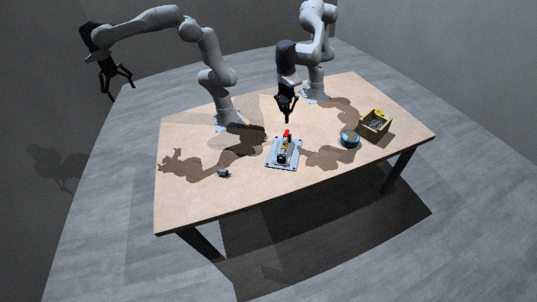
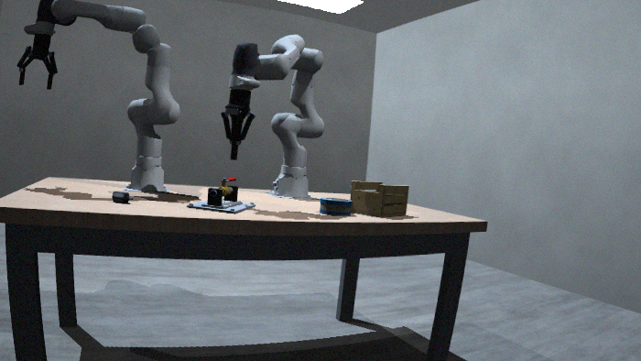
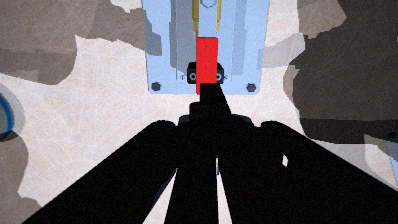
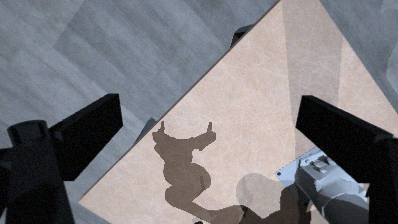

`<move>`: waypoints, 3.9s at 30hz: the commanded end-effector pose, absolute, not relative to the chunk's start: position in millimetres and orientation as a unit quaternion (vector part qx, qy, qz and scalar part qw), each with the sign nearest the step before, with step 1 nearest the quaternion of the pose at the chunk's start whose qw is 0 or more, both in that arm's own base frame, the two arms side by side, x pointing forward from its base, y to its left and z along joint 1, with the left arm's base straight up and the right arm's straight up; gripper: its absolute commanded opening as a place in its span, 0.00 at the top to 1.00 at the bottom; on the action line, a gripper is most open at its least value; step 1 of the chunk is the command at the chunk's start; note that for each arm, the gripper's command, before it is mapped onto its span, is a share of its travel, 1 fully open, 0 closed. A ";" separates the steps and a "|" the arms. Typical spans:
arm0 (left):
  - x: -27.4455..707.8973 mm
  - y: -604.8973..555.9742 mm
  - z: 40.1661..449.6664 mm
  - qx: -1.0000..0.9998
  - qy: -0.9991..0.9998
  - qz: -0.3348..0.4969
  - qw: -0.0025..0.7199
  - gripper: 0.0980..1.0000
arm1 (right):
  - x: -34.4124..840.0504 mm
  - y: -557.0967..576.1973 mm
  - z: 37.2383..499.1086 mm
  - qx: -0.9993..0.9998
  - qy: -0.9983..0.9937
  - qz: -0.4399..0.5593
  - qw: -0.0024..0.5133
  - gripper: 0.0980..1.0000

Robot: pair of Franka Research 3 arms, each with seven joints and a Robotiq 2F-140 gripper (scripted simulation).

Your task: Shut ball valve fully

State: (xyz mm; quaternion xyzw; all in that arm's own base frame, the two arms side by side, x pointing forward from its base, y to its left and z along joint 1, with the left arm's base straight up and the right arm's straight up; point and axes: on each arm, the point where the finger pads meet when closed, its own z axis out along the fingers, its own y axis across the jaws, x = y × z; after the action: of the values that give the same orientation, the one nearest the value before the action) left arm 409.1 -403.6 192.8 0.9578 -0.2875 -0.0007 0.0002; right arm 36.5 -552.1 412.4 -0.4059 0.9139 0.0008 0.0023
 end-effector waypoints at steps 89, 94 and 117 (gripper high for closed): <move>410.2 -404.5 135.2 0.958 -0.286 0.000 0.000 0.60 | 36.6 -552.1 412.6 -0.406 0.914 0.001 0.002 0.00; 410.2 -404.5 134.8 0.958 -0.286 0.000 0.000 0.60 | 36.6 -552.1 412.6 -0.406 0.914 0.001 0.002 0.00; 410.2 -404.5 134.7 0.958 -0.286 0.000 0.000 0.60 | 36.6 -552.1 412.6 -0.406 0.914 0.001 0.002 0.00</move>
State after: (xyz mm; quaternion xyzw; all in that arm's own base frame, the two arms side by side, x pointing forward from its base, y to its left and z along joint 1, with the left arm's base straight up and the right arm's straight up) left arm 410.6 -404.8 136.4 0.9579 -0.2870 0.0003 0.0007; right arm 36.5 -552.1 412.4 -0.4059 0.9139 0.0008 0.0023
